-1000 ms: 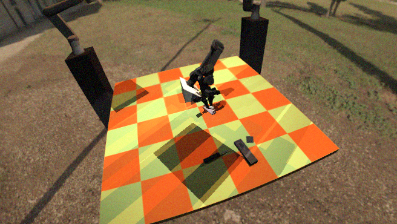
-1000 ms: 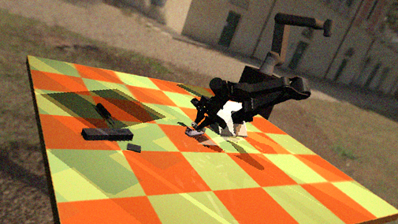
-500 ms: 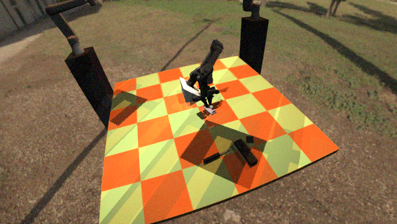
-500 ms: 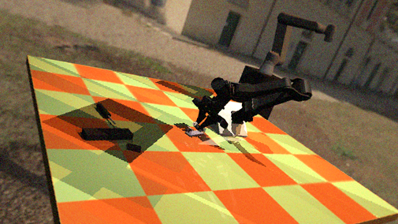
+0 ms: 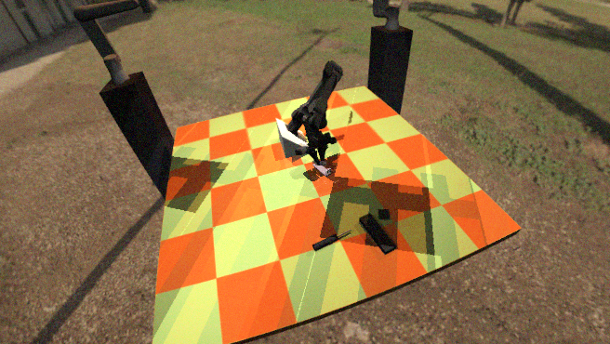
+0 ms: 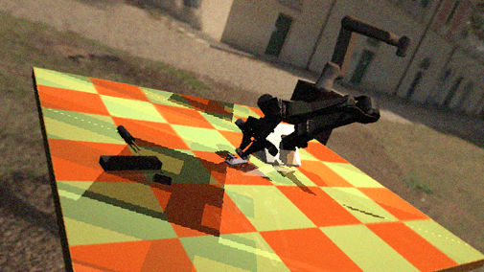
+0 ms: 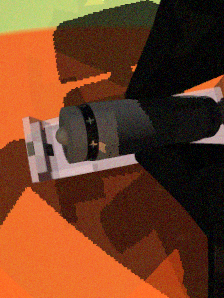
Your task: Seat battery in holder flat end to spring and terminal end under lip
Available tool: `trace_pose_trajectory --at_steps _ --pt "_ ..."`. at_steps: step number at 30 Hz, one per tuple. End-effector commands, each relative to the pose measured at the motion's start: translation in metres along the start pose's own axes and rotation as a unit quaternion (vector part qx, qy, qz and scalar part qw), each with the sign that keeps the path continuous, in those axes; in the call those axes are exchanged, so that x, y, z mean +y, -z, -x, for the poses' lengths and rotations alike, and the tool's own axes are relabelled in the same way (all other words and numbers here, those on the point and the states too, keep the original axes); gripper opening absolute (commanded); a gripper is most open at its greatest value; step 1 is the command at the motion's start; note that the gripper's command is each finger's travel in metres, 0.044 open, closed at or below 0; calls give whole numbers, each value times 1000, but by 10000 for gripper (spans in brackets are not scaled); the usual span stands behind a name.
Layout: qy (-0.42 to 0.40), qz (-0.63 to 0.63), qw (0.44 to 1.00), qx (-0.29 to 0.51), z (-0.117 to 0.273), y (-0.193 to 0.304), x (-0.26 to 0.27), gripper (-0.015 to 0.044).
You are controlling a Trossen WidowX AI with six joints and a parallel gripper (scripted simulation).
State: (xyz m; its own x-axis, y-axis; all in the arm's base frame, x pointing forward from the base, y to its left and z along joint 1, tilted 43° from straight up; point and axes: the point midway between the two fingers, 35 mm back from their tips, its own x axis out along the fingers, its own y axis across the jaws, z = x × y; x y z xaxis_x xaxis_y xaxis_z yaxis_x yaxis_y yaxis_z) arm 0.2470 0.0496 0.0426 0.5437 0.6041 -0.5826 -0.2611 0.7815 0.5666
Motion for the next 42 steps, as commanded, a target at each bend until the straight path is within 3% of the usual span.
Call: trace_pose_trajectory --at_steps 1,42 --pt "2 -3 1000 7 -1 5 -1 64" --pt "5 -1 1000 27 -3 4 -2 64"
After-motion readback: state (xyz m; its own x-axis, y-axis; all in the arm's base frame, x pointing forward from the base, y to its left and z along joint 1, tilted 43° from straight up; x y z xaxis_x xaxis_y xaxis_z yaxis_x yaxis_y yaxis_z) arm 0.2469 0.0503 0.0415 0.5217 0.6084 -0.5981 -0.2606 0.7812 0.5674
